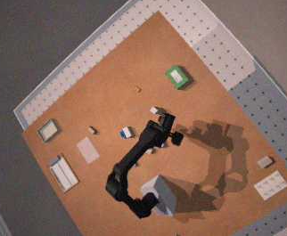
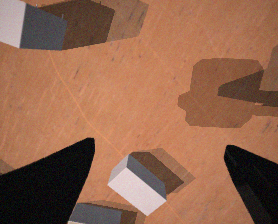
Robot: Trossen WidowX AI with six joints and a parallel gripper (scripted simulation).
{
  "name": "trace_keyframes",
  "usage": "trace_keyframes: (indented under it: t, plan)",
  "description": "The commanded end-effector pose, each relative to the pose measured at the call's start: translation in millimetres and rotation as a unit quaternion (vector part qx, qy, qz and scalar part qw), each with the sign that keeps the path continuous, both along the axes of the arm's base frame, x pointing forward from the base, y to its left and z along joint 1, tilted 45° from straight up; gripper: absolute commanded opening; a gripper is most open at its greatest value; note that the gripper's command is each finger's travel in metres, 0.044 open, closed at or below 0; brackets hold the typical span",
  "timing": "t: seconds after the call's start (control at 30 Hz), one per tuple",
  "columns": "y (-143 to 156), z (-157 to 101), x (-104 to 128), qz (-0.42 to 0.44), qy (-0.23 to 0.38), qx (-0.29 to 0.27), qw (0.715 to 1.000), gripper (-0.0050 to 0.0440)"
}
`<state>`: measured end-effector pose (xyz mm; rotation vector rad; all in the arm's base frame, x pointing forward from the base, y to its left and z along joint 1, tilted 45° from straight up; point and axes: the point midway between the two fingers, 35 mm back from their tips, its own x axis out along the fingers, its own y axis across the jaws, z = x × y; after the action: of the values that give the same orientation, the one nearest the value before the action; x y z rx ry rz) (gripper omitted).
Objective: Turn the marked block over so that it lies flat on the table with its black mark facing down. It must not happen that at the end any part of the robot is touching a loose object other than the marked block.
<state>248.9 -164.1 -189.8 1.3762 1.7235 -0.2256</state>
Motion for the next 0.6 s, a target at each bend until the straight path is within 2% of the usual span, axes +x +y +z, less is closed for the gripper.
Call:
trace_keyframes:
  t: [0.0,0.53,0.57]
  plan:
    - [-6.5,5.3,5.5,-0.001,-0.009,-0.010,1.000,0.0400]
    - [-6.5,5.3,5.5,-0.001,-0.009,-0.010,1.000,0.0400]
    - [-6.5,5.3,5.5,-0.001,-0.009,-0.010,1.000,0.0440]
